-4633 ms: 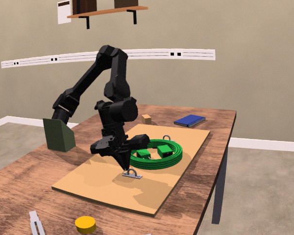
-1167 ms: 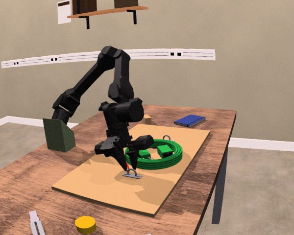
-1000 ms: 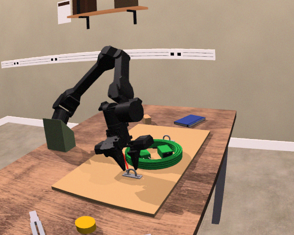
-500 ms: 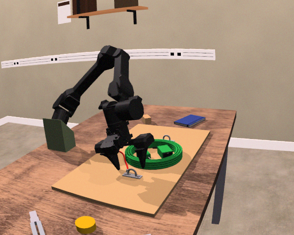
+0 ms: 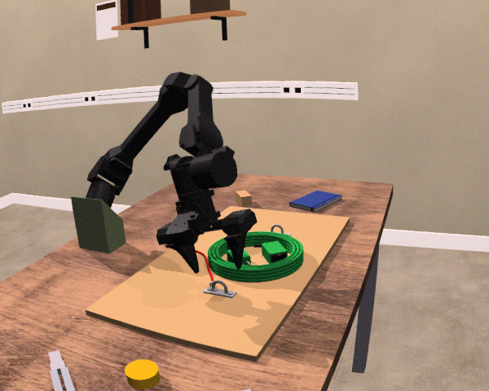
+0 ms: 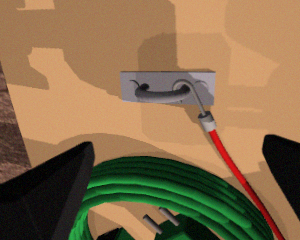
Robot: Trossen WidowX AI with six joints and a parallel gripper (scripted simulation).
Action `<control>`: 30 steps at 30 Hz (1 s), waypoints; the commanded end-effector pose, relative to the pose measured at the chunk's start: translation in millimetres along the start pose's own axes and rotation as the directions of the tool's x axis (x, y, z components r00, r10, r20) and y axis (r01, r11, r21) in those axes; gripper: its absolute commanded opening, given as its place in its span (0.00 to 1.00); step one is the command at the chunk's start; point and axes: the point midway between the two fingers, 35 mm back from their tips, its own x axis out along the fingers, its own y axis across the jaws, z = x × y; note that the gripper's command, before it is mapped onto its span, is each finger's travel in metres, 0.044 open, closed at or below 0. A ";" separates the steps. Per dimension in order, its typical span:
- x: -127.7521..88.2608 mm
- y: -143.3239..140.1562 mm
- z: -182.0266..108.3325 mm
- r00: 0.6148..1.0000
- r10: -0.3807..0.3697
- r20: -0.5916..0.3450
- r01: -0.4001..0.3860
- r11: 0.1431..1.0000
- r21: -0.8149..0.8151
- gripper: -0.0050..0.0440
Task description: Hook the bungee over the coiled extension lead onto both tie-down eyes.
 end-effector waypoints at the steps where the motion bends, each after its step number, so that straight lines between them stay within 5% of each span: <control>1: -15.5 10.6 -3.1 1.000 0.020 0.002 -0.020 1.000 -0.023 1.00; 12: -49.3 17.1 -4.0 1.000 0.029 -0.005 -0.029 0.999 -0.019 1.00; 18: -47.4 14.4 -2.5 1.000 0.018 -0.010 -0.018 1.000 -0.011 1.00; 30: -52.0 -4.2 -22.8 1.000 -0.020 -0.007 0.019 0.993 -0.120 0.41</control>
